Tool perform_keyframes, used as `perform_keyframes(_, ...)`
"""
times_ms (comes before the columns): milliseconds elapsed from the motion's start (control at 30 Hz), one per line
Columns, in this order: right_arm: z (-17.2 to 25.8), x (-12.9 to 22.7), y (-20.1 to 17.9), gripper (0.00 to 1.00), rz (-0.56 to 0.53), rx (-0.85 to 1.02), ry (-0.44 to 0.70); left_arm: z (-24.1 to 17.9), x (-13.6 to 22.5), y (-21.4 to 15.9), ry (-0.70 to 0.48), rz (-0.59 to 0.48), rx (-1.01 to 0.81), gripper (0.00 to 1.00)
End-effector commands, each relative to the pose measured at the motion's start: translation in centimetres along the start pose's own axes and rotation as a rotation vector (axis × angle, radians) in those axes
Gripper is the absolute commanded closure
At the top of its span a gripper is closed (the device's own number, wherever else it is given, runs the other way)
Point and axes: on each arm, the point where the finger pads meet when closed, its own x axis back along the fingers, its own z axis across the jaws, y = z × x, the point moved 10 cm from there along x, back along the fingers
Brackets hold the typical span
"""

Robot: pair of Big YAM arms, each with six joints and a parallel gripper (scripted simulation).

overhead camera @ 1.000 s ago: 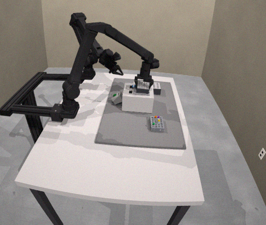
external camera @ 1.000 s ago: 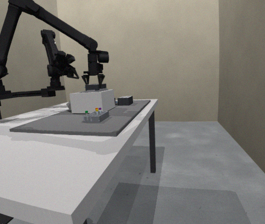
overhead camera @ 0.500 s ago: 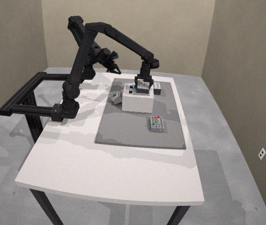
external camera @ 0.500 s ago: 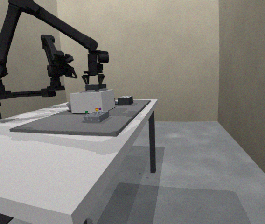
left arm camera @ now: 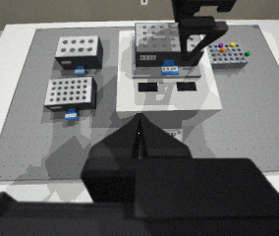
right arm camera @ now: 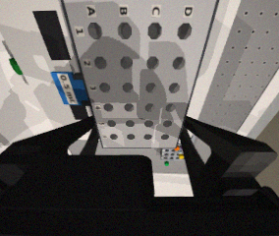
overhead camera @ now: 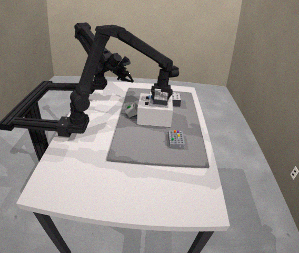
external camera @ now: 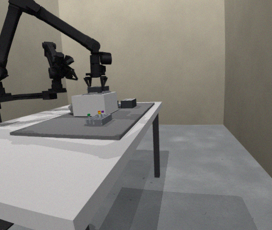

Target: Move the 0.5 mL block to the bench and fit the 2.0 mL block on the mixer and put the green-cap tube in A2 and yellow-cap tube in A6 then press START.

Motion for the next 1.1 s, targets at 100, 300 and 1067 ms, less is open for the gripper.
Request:
perform_keyframes(100, 0.2, 1.8, -0.3, 1.0, -0.022, -0.027, -0.015, 0.3, 0.8, -0.2, 0.002, 0.003, 0.016, 1.0)
perform_keyframes(300, 0.2, 1.9, -0.3, 1.0, -0.021, -0.027, -0.015, 0.3, 3.8, 3.5, -0.014, -0.029, 0.033, 1.0)
perform_keyframes(1067, 0.2, 1.9, -0.3, 1.0, -0.021, -0.026, -0.014, 8.5, 3.3, 10.0, 0.009, 0.266, -0.01, 1.0)
